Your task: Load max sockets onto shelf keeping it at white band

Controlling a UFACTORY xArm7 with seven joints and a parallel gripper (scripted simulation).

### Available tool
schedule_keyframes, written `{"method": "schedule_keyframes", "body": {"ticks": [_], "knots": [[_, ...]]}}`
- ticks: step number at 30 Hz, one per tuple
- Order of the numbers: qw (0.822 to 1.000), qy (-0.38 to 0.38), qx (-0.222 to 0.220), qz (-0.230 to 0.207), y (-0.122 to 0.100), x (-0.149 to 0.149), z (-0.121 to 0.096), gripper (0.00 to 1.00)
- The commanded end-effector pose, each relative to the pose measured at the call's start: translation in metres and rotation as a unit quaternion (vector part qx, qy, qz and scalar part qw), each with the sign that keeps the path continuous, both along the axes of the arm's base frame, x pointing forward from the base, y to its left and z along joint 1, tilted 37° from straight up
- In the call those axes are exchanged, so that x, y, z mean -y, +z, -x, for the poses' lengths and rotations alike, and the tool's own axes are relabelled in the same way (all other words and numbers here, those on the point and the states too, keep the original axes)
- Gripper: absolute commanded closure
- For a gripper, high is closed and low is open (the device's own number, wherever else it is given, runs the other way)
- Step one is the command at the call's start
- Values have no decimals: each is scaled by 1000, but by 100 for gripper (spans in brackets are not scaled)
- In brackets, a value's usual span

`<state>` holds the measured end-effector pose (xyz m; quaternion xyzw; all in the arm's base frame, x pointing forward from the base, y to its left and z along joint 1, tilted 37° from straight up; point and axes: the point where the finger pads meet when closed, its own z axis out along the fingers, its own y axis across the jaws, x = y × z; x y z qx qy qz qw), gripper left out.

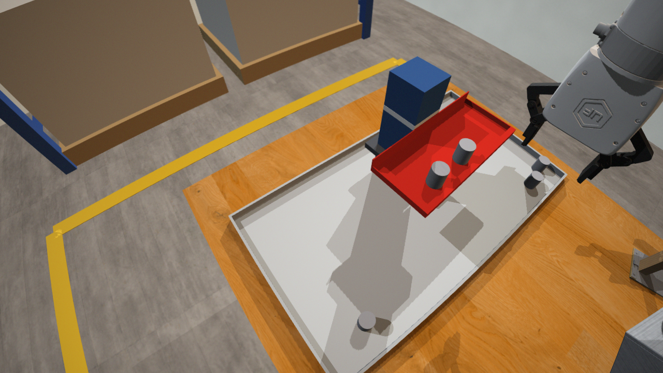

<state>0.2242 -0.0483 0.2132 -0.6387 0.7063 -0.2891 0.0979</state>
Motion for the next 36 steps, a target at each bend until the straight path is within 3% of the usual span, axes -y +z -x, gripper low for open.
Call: {"method": "schedule_keyframes", "body": {"ticks": [1, 8, 12, 15, 16, 18, 21, 23, 28, 29, 30, 31, 32, 33, 34, 35, 36], "knots": [[1000, -1, 11, 4, 3, -7, 15, 0], [999, -6, -8, 31, 7, 1, 20, 0], [995, -15, -44, 86, 20, 13, 30, 0], [985, -18, -81, 152, 37, 19, 39, 0], [985, -18, -81, 152, 37, 19, 39, 0], [973, -16, -109, 205, 53, 19, 43, 0], [973, -16, -109, 205, 53, 19, 43, 0], [955, -9, -137, 265, 71, 12, 45, 0], [930, 4, -163, 328, 90, -2, 45, 0], [916, 14, -176, 361, 98, -12, 44, 0], [916, 14, -176, 361, 98, -12, 44, 0], [900, 25, -188, 393, 106, -24, 44, 0], [900, 25, -188, 393, 106, -24, 44, 0], [882, 38, -199, 425, 112, -38, 43, 0], [882, 38, -199, 425, 112, -38, 43, 0], [864, 52, -209, 455, 117, -54, 42, 0], [864, 52, -209, 455, 117, -54, 42, 0]]}}
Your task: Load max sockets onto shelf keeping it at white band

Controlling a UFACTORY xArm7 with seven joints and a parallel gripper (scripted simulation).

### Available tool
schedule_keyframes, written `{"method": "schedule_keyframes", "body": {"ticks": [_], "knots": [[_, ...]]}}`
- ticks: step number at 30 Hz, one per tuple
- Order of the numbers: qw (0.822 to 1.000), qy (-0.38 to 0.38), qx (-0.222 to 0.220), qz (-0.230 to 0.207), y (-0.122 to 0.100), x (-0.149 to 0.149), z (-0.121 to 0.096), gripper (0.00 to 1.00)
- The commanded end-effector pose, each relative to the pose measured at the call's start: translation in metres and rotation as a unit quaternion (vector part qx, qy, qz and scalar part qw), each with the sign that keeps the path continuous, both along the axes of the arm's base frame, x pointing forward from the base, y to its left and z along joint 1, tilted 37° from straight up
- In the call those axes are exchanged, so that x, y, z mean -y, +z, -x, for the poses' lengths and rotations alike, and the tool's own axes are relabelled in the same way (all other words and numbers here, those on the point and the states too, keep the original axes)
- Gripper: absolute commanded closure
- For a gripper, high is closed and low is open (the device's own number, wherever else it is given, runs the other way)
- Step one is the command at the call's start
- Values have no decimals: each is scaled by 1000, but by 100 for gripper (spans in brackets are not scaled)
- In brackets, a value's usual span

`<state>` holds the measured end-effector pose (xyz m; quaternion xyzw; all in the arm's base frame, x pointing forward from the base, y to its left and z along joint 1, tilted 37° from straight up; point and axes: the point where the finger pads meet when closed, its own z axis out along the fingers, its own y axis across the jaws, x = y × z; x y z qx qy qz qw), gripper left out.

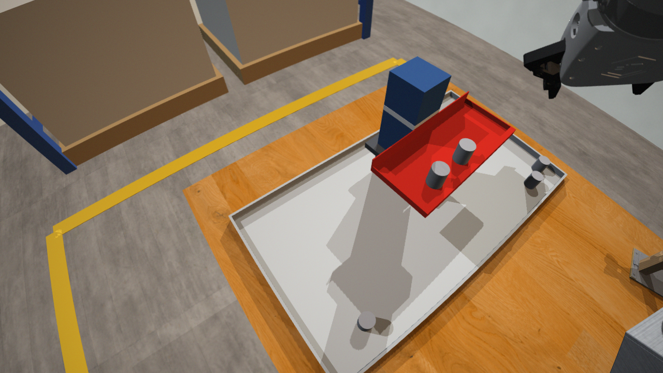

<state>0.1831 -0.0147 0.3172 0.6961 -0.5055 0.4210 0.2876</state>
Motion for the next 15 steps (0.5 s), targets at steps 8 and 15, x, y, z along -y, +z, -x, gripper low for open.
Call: {"method": "schedule_keyframes", "body": {"ticks": [8, 15], "knots": [[975, 82, -100, 178, 16, -91, 4, 0], [935, 160, -171, 268, 0, -158, 20, 0]]}}
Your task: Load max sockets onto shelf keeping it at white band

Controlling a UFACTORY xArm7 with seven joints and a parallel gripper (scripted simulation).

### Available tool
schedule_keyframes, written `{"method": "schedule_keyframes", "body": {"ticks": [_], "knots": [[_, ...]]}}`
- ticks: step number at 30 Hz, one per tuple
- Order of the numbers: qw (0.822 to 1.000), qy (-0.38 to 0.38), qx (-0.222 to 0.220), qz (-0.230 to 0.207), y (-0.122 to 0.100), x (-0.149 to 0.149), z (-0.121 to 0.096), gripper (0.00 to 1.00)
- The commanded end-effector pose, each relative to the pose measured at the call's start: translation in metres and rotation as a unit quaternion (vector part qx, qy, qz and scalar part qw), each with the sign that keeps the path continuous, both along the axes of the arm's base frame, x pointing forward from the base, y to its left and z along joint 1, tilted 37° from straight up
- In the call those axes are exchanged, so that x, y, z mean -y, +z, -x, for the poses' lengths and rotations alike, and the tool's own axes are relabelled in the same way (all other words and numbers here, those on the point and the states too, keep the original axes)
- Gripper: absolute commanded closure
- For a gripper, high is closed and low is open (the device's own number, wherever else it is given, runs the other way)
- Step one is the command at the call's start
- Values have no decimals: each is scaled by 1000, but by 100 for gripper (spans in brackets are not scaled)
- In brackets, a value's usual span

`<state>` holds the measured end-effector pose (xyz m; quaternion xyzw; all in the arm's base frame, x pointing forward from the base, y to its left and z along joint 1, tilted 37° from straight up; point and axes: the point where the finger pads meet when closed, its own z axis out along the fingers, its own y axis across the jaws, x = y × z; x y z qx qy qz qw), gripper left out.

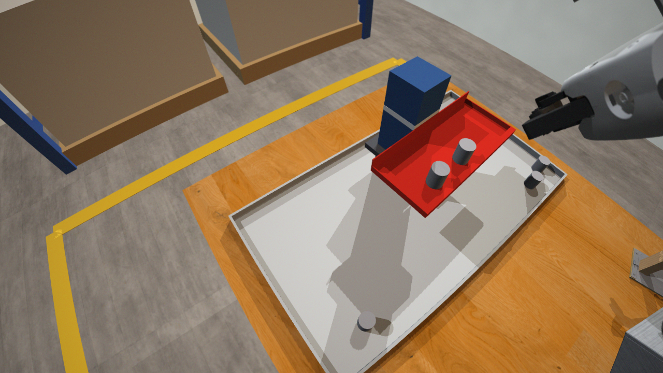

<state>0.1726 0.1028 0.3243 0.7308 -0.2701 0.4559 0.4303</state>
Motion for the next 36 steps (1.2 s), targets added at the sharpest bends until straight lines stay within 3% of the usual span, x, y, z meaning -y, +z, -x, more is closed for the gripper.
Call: {"method": "schedule_keyframes", "body": {"ticks": [1, 2, 4, 7, 16, 36], "knots": [[996, 30, -40, 67, -7, -41, 10, 0], [993, 48, -59, 86, -12, -55, 16, 0], [993, 48, -59, 86, -12, -55, 16, 0], [980, 94, -113, 133, -28, -90, 34, 0], [947, 158, -201, 193, -53, -132, 69, 0], [942, 165, -212, 199, -56, -136, 74, 0]]}}
